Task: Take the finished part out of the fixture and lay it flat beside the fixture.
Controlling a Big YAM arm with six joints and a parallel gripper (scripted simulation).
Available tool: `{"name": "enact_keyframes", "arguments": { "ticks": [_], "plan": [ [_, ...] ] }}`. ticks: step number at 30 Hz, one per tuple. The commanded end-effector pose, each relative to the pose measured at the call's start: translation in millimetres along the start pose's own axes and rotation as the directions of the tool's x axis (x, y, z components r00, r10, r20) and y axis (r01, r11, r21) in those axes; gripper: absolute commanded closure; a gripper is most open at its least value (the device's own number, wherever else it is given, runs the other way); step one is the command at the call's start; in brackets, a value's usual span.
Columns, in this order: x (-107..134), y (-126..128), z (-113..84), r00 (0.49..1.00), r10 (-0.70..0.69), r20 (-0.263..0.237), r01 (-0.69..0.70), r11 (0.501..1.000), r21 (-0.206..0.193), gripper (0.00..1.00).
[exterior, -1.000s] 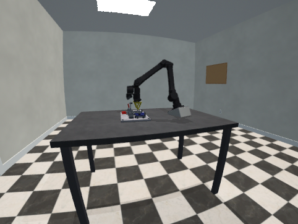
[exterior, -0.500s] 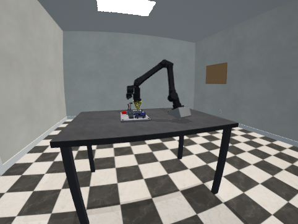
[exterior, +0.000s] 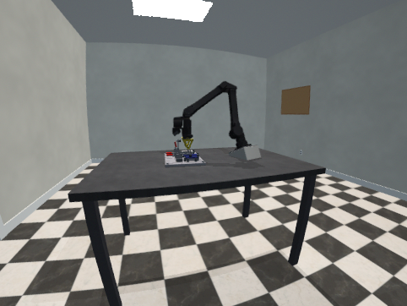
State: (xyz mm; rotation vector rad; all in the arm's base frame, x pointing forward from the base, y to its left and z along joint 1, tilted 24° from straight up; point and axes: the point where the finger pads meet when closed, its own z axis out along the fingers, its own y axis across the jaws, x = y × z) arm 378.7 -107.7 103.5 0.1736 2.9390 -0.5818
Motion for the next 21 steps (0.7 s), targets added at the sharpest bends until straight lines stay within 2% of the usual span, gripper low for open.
{"name": "enact_keyframes", "arguments": {
  "ticks": [1, 15, 21],
  "plan": [
    [-14, -12, -13.7, 0.998, 0.022, 0.050, -0.022, 1.000, 0.001, 0.08],
    [-18, -13, -16.5, 0.998, 0.025, 0.059, -0.025, 1.000, 0.001, 0.08],
    [-12, -10, -6.4, 0.999, 0.018, 0.039, -0.018, 1.000, 0.001, 0.08]
  ]
}}
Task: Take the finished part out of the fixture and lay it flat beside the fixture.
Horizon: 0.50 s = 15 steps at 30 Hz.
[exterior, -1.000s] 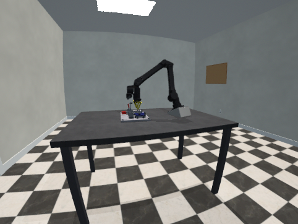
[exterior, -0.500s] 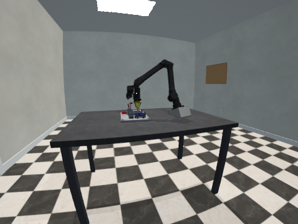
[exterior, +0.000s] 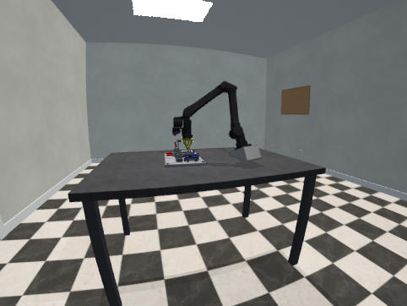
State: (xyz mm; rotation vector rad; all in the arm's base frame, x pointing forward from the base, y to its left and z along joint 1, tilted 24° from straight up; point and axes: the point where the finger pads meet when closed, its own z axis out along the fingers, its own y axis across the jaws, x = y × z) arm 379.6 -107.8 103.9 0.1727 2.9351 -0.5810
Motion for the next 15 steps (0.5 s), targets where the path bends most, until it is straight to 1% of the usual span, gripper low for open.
{"name": "enact_keyframes", "arguments": {
  "ticks": [1, 3, 5, 15],
  "plan": [
    [-8, -8, -2.1, 1.000, 0.013, 0.025, -0.013, 1.000, 0.001, 0.08],
    [-1, -4, 7.4, 1.000, 0.004, 0.001, -0.004, 1.000, 0.000, 0.08],
    [-1, -4, 7.4, 1.000, 0.004, 0.001, -0.004, 1.000, 0.000, 0.08],
    [-1, -4, 20.2, 1.000, 0.002, -0.003, -0.002, 1.000, 0.000, 0.08]
  ]
}}
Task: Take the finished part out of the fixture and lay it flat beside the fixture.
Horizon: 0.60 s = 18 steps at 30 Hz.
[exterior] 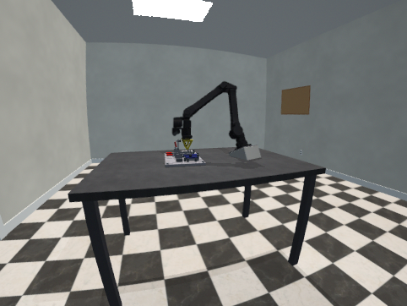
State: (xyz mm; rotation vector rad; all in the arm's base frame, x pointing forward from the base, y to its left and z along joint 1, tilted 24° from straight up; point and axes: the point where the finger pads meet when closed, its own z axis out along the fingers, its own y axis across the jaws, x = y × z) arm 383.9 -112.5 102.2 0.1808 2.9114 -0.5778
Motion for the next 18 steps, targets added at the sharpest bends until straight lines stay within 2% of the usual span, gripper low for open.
{"name": "enact_keyframes", "arguments": {
  "ticks": [1, 18],
  "plan": [
    [4, -1, 17.7, 1.000, -0.008, -0.025, 0.008, 1.000, 0.000, 0.08],
    [4, -1, 32.2, 1.000, -0.008, -0.025, 0.008, 1.000, 0.000, 0.08]
  ]
}}
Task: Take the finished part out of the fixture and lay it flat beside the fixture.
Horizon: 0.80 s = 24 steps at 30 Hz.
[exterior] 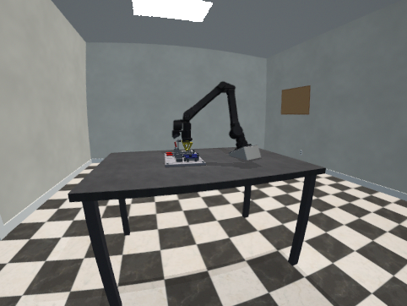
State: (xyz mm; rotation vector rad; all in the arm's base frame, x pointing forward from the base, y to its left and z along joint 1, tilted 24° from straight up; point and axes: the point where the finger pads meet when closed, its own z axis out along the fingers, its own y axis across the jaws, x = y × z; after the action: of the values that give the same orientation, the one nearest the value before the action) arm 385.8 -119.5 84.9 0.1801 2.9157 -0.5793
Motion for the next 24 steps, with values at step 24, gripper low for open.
{"name": "enact_keyframes", "arguments": {
  "ticks": [24],
  "plan": [
    [5.9, 0.1, 18.1, 0.999, -0.010, -0.031, 0.010, 1.000, 0.000, 0.08]
  ]
}}
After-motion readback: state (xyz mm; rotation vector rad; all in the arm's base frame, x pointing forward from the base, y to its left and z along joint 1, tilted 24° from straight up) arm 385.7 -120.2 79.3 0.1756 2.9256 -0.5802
